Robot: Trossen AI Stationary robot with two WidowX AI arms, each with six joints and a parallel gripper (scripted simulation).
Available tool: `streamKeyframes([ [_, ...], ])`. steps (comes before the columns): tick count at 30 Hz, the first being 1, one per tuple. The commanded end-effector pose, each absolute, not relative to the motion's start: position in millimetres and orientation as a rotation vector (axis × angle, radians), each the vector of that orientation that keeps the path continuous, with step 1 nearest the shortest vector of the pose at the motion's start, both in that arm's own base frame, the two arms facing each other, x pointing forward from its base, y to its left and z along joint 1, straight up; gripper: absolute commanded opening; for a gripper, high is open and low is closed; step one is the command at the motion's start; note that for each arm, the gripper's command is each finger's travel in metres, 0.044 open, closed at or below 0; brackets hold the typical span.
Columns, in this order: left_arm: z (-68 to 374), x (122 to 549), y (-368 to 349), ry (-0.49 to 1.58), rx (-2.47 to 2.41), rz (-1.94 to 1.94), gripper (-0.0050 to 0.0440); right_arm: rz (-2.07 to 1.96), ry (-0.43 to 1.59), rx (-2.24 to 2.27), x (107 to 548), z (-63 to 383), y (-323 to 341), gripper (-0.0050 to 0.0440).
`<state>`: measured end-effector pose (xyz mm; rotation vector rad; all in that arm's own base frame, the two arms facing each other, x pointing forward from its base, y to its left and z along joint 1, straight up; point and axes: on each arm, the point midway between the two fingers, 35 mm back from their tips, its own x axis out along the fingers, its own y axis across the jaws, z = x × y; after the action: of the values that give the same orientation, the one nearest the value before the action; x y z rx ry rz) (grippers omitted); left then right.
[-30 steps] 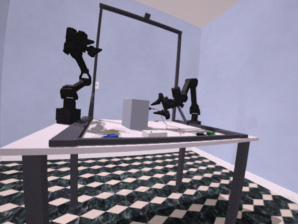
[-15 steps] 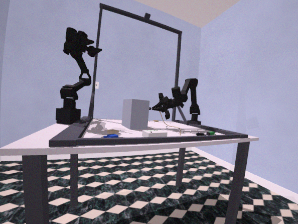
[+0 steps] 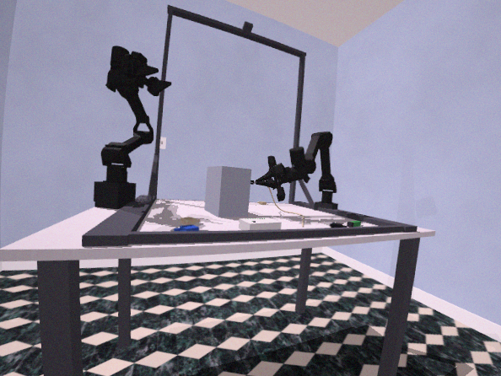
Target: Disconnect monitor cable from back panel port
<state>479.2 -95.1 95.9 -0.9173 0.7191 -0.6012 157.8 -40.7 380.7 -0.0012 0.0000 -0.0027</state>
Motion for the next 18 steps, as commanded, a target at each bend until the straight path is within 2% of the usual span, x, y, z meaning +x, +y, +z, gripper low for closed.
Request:
streamKeyframes([
  [1, 106.5, 482.1, -94.6, 0.694, -0.936, -0.617, 0.0000, 0.000, -0.001, -0.005, 157.6, 383.3, -39.4, 0.0440],
  [18, 102.8, 482.6, -93.2, 0.701, -1.116, -0.664, 0.0000, 0.000, -0.001, -0.005, 157.6, 383.3, -39.4, 0.0440],
])
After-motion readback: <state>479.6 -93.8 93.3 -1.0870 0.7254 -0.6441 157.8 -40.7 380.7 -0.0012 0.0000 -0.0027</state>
